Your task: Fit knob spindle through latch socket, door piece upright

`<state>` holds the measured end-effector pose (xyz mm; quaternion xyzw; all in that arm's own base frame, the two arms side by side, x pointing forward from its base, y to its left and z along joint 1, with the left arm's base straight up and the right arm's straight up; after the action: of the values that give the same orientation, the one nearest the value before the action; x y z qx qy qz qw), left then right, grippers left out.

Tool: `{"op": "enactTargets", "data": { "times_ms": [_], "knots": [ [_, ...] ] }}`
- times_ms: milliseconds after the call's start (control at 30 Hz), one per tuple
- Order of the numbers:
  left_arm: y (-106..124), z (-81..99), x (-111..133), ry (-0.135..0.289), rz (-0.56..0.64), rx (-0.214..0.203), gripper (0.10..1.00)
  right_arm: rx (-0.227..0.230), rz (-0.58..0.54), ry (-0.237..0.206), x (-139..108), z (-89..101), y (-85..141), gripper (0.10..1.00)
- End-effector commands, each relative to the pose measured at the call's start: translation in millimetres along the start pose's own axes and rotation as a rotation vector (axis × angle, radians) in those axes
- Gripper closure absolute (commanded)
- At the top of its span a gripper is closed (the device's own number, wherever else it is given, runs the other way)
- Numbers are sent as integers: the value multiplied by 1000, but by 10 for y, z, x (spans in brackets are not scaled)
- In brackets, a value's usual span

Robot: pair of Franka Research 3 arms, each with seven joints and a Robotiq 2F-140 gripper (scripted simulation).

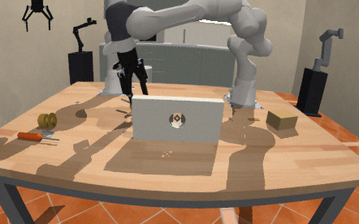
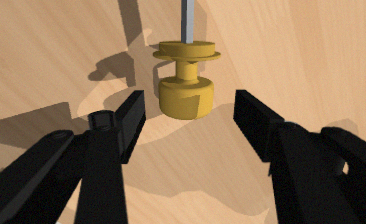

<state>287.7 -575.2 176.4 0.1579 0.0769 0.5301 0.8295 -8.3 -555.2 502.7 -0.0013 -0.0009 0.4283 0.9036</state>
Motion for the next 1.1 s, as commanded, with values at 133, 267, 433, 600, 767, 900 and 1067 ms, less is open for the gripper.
{"op": "enactTargets", "data": {
  "times_ms": [133, 267, 433, 600, 767, 900, 1067],
  "knots": [
    [-13, -140, -5, 4, -11, -5, 531, 3, 4, 1, -5, 2, 19, 98],
    [-13, -173, -5, 4, -11, -5, 531, 3, 4, 1, -5, 2, 19, 98],
    [-13, -190, -5, 4, -11, -5, 531, 3, 4, 1, -5, 2, 19, 98],
    [-13, -240, -5, 4, -11, -5, 531, 3, 4, 1, -5, 2, 19, 98],
    [-14, -355, -6, 4, -11, -5, 531, 3, 4, 1, -5, 2, 19, 98],
    [-14, -403, -6, 4, -11, -5, 531, 3, 4, 1, -5, 2, 19, 98],
    [-14, -406, -6, 4, -11, -5, 531, 3, 4, 1, -5, 2, 19, 98]
  ]
}}
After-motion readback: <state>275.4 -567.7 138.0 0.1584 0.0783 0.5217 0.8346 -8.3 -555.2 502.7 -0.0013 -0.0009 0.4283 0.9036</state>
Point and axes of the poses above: on each arm, the point where the finger pads meet when closed, its own z axis back along the fingers, its own y axis across the jaws, x = y × z, the point moved 9 cm from there along z, back along the fingers, and after that the axes turned 7 degrees about z, right-handed, at the moved point
